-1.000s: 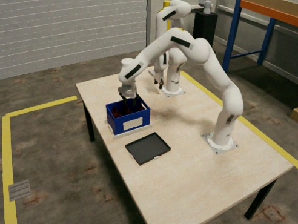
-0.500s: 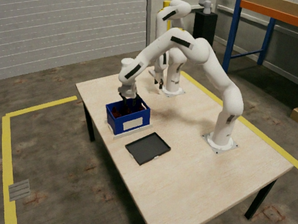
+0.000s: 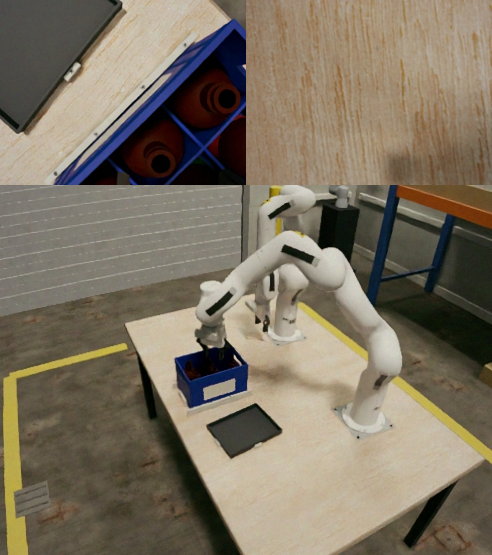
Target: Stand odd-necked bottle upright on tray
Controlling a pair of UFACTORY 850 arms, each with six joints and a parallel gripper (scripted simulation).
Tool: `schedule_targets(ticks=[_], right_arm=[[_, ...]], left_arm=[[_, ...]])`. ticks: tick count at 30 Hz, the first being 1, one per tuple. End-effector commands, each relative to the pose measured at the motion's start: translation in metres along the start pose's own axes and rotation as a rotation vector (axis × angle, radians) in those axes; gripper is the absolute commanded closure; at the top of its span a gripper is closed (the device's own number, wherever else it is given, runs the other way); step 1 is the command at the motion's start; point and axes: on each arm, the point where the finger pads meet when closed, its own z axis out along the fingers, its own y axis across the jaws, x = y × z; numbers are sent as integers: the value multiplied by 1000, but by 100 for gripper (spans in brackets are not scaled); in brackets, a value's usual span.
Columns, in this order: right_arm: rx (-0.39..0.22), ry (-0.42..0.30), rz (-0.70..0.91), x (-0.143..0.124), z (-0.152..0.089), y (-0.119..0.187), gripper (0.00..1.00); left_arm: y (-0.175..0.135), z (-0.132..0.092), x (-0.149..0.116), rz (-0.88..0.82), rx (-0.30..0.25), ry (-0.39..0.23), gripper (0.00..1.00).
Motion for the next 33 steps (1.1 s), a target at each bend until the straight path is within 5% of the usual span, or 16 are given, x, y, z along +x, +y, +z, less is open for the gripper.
schedule_targets(ticks=[1, 33], right_arm=[[0, 1, 0, 1, 0, 0, 0], [0, 1, 0, 1, 0, 0, 0]], left_arm=[[1, 0, 0, 0, -3, 0, 34], [1, 32, 0, 0, -3, 0, 34]])
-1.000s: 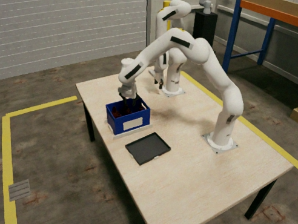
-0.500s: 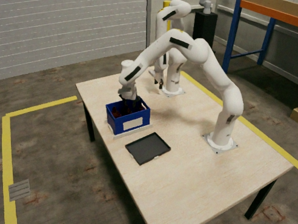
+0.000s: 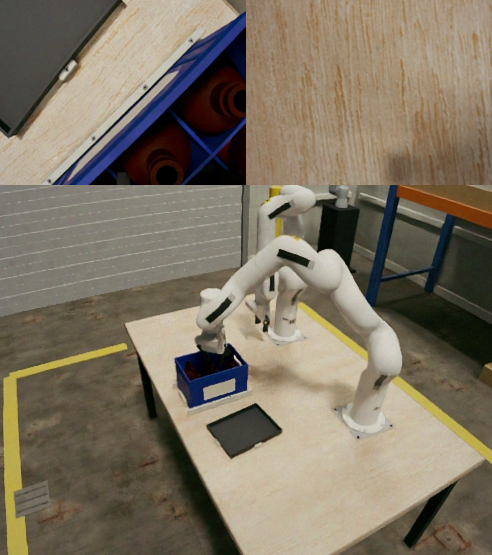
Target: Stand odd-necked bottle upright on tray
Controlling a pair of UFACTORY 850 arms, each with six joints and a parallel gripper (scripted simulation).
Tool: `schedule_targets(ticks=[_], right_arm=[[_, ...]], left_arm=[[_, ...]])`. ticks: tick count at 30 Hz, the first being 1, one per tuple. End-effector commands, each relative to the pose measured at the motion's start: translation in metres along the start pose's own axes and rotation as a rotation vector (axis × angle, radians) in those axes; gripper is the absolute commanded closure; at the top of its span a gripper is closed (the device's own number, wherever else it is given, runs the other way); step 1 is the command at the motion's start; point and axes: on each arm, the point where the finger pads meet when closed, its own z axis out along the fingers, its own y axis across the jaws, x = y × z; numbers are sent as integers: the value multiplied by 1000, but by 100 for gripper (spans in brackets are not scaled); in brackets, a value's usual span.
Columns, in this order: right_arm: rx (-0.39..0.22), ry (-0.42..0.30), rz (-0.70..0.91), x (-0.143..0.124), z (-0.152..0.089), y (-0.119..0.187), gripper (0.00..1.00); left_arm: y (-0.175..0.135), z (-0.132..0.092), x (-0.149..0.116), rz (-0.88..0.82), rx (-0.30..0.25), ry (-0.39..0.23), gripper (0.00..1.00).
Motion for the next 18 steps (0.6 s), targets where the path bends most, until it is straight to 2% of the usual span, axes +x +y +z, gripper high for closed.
schedule_targets(ticks=[1, 18], right_arm=[[0, 1, 0, 1, 0, 0, 0], [0, 1, 0, 1, 0, 0, 0]], left_arm=[[1, 2, 0, 0, -3, 0, 34], [1, 11, 0, 0, -3, 0, 34]])
